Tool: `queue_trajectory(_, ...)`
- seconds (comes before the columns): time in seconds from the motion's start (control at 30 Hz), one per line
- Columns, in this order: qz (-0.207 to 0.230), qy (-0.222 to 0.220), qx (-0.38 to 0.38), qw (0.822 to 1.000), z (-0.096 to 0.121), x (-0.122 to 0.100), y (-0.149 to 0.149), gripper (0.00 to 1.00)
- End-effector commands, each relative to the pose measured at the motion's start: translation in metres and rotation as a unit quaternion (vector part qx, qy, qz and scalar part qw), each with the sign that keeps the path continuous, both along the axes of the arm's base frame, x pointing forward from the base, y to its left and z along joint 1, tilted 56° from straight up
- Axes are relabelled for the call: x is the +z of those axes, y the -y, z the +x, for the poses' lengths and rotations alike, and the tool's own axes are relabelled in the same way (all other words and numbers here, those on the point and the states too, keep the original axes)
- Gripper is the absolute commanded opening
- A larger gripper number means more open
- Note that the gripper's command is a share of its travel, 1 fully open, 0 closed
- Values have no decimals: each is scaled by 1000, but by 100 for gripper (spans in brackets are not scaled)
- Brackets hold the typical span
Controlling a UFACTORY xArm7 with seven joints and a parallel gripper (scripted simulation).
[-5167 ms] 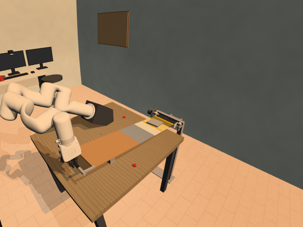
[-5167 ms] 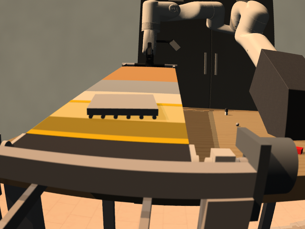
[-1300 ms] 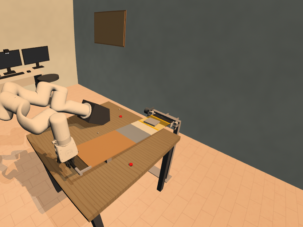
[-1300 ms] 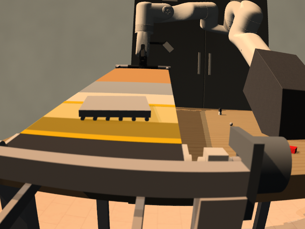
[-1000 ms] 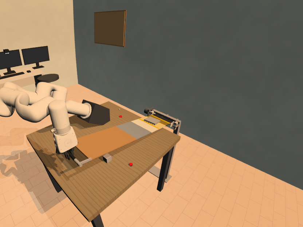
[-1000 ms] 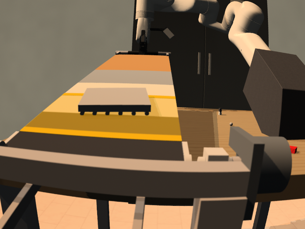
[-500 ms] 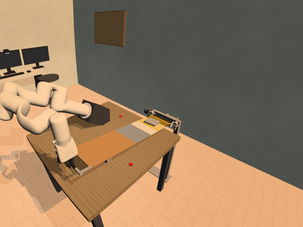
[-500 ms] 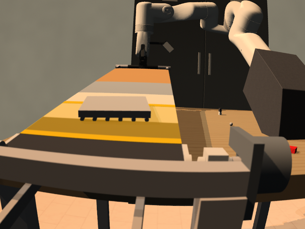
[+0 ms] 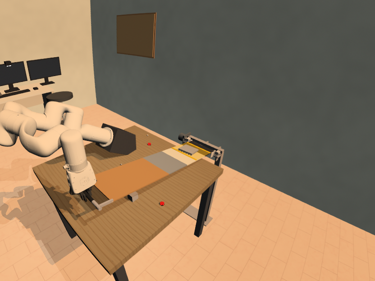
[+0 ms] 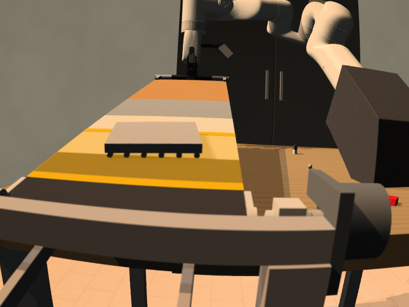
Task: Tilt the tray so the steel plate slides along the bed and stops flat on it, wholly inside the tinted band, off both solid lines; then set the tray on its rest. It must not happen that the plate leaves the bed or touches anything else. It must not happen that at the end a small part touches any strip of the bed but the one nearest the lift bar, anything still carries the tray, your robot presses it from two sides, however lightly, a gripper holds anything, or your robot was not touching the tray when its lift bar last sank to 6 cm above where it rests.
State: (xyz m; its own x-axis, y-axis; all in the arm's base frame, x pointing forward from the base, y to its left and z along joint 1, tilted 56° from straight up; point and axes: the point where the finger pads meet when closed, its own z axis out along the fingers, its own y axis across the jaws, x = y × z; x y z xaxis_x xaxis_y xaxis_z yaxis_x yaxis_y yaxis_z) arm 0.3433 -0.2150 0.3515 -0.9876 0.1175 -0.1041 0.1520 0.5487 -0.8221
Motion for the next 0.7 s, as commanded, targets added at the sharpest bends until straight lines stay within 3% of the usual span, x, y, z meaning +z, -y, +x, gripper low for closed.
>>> queue_trajectory(0.0, 0, 1, 3, 1000, 3, 10, -24, 0)
queue_trajectory(0.13, 0, 1, 3, 1000, -1, -13, 28, 0)
queue_trajectory(0.67, 0, 1, 3, 1000, -1, -16, 34, 0)
